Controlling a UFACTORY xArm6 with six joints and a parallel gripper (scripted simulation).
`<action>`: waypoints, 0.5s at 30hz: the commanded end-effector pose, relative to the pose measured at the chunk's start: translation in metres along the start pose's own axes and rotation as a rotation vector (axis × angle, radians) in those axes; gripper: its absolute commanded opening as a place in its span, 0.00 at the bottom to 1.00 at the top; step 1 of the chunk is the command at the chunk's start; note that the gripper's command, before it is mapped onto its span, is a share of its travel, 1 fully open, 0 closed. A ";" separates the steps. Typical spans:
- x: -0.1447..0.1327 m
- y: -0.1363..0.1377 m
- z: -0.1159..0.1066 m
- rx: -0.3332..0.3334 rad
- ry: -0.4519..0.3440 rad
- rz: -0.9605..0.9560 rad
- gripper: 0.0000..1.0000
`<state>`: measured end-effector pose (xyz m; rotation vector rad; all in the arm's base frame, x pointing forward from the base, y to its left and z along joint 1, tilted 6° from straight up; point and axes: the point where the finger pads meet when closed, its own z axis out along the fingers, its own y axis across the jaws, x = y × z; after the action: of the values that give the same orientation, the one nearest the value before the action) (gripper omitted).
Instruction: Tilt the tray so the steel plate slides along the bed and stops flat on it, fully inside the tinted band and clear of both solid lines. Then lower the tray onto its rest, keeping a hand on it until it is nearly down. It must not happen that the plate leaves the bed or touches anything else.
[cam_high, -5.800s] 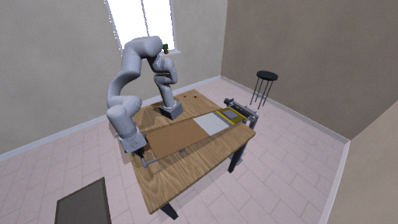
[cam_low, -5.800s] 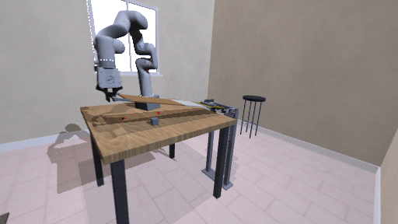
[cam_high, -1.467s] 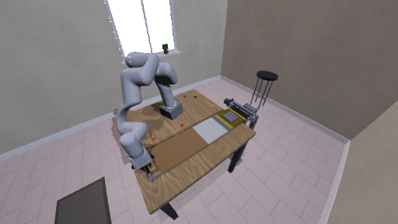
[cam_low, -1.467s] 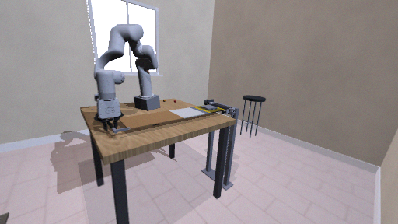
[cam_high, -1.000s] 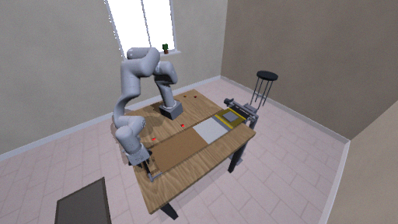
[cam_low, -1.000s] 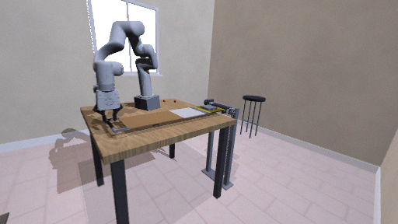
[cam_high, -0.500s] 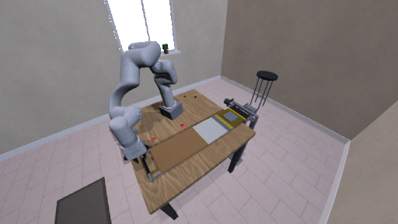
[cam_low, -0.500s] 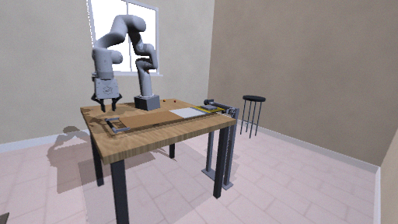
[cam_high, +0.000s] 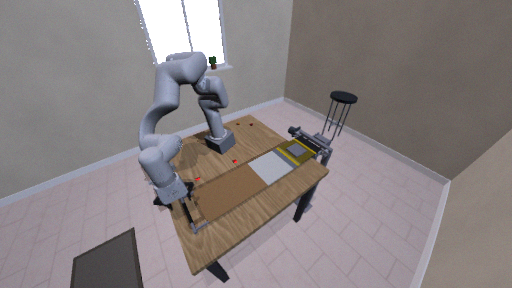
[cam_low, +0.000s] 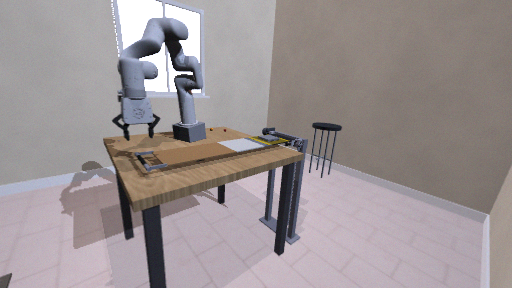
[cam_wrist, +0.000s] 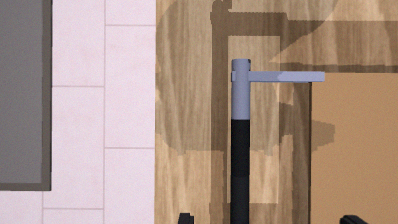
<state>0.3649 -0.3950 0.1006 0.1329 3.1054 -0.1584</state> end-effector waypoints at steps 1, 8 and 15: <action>-0.002 -0.001 -0.003 0.004 -0.005 0.000 1.00; -0.002 -0.001 -0.003 0.004 -0.005 0.000 1.00; -0.002 -0.001 -0.003 0.004 -0.005 0.000 1.00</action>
<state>0.3649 -0.3950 0.1008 0.1329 3.1052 -0.1587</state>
